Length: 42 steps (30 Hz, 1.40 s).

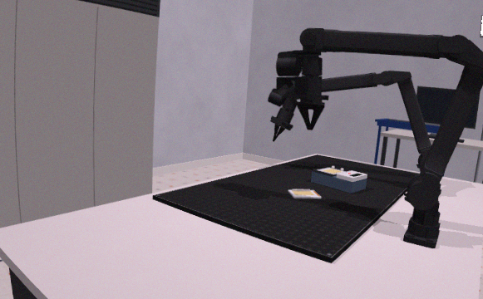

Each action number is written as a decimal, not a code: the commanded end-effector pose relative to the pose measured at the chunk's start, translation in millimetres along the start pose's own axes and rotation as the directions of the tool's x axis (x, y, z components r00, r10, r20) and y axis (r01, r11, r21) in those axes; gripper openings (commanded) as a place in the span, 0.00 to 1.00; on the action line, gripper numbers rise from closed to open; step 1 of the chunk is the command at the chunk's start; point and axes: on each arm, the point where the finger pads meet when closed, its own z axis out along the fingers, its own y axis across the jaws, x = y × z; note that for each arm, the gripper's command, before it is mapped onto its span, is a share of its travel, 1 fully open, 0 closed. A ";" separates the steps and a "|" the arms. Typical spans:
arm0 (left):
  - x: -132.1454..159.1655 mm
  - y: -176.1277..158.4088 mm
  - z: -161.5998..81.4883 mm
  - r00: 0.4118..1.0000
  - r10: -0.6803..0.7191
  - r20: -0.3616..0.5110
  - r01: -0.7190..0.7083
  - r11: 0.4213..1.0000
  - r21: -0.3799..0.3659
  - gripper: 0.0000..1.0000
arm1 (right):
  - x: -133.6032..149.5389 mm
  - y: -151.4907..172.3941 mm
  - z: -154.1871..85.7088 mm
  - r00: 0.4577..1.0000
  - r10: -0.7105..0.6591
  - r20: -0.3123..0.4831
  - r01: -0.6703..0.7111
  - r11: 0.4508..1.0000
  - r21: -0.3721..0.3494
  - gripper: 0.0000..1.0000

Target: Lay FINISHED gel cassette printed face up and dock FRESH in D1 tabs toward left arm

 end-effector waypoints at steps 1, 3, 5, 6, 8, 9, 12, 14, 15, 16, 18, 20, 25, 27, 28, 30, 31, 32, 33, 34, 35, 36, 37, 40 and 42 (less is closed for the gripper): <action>-5.5 2.6 -26.2 0.998 -0.030 0.056 0.031 0.999 -0.013 0.00 | 0.6 4.4 -7.1 1.000 -0.003 0.003 0.003 1.000 -0.014 0.00; -5.5 2.6 -26.2 0.998 -0.030 0.056 0.031 0.999 -0.013 0.00 | 0.6 4.4 -7.1 1.000 -0.003 0.003 0.003 1.000 -0.014 0.00; -5.5 2.6 -26.2 0.998 -0.030 0.056 0.031 0.999 -0.013 0.00 | 0.6 4.4 -7.1 1.000 -0.003 0.003 0.003 1.000 -0.014 0.00; -5.5 2.6 -26.2 0.998 -0.030 0.056 0.031 0.999 -0.013 0.00 | 0.6 4.4 -7.1 1.000 -0.003 0.003 0.003 1.000 -0.014 0.00; -5.5 2.6 -26.2 0.998 -0.030 0.056 0.031 0.999 -0.013 0.00 | -4.2 -0.9 -14.1 0.998 -0.065 0.019 0.065 0.998 0.005 0.00; -5.5 2.6 -26.2 0.998 -0.030 0.056 0.031 0.999 -0.013 0.00 | -6.5 -3.7 -17.6 0.995 -0.096 0.025 0.096 0.995 0.015 0.00; -5.5 2.6 -26.2 0.998 -0.030 0.056 0.031 0.999 -0.013 0.00 | -13.4 -11.9 -28.0 0.984 -0.173 0.040 0.172 0.984 0.041 0.00; -5.5 2.6 -26.2 0.998 -0.030 0.056 0.031 0.999 -0.013 0.00 | -15.7 -14.7 -31.5 0.984 -0.173 0.040 0.172 0.984 0.041 0.00; -5.5 2.6 -26.2 0.998 -0.030 0.056 0.031 0.999 -0.013 0.00 | -15.7 -14.7 -31.5 0.984 -0.173 0.040 0.172 0.984 0.041 0.00; -5.5 2.6 -26.2 0.998 -0.030 0.056 0.031 0.999 -0.013 0.00 | -18.0 -17.4 -35.0 0.984 -0.173 0.040 0.172 0.984 0.041 0.00; -5.5 2.6 -26.2 0.998 -0.030 0.056 0.031 0.999 -0.013 0.00 | -22.6 -23.0 -42.0 0.984 -0.173 0.040 0.172 0.984 0.041 0.00; -5.5 2.6 -26.2 0.998 -0.030 0.056 0.031 0.999 -0.013 0.00 | -27.0 -28.6 -48.9 0.978 -0.204 0.044 0.202 0.978 0.053 0.00; -5.5 2.6 -26.2 0.998 -0.030 0.056 0.031 0.999 -0.013 0.00 | -37.4 -43.5 -66.1 0.957 -0.285 0.049 0.280 0.956 0.086 0.00; -5.5 2.6 -26.2 0.998 -0.030 0.056 0.031 0.999 -0.013 0.00 | -41.3 -49.6 -73.0 0.957 -0.285 0.049 0.280 0.956 0.086 0.00; -5.5 2.6 -26.2 0.998 -0.030 0.056 0.031 0.999 -0.013 0.00 | -43.1 -52.8 -76.4 0.948 -0.315 0.049 0.309 0.946 0.098 0.00; -5.5 2.6 -26.2 0.998 -0.030 0.056 0.031 0.999 -0.013 0.00 | -46.8 -59.2 -83.2 0.939 -0.339 0.048 0.333 0.937 0.109 0.00; -5.5 2.6 -26.2 0.998 -0.030 0.056 0.031 0.999 -0.013 0.00 | -46.8 -59.2 -83.2 0.939 -0.339 0.048 0.333 0.937 0.109 0.00; -5.5 2.6 -26.2 0.998 -0.030 0.056 0.031 0.999 -0.013 0.00 | -46.8 -59.2 -83.2 0.939 -0.339 0.048 0.333 0.937 0.109 0.00; -5.5 2.6 -26.2 0.998 -0.030 0.056 0.031 0.999 -0.013 0.00 | -48.5 -62.5 -86.5 0.928 -0.369 0.046 0.361 0.925 0.122 0.00; -5.5 2.6 -26.2 0.998 -0.030 0.056 0.031 0.999 -0.013 0.00 | -50.2 -65.7 -89.9 0.919 -0.393 0.044 0.384 0.914 0.132 0.00; -5.5 2.6 -26.2 0.998 -0.030 0.056 0.031 0.999 -0.013 0.00 | -51.8 -69.0 -93.3 0.919 -0.393 0.044 0.384 0.914 0.132 0.00; -5.5 2.6 -26.2 0.998 -0.030 0.056 0.031 0.999 -0.013 0.00 | -53.5 -72.3 -96.6 0.919 -0.393 0.044 0.384 0.914 0.132 0.00; -5.5 2.6 -26.2 0.998 -0.030 0.056 0.031 0.999 -0.013 0.00 | -55.2 -75.6 -100.0 0.919 -0.393 0.044 0.384 0.914 0.132 0.00; -5.5 2.6 -26.2 0.998 -0.030 0.056 0.031 0.999 -0.013 0.00 | -60.2 -85.5 -110.1 0.919 -0.393 0.044 0.384 0.914 0.132 0.00; -5.5 2.6 -26.2 0.998 -0.030 0.056 0.031 0.999 -0.013 0.00 | -63.2 -92.4 -116.7 0.895 -0.444 0.036 0.434 0.888 0.155 0.00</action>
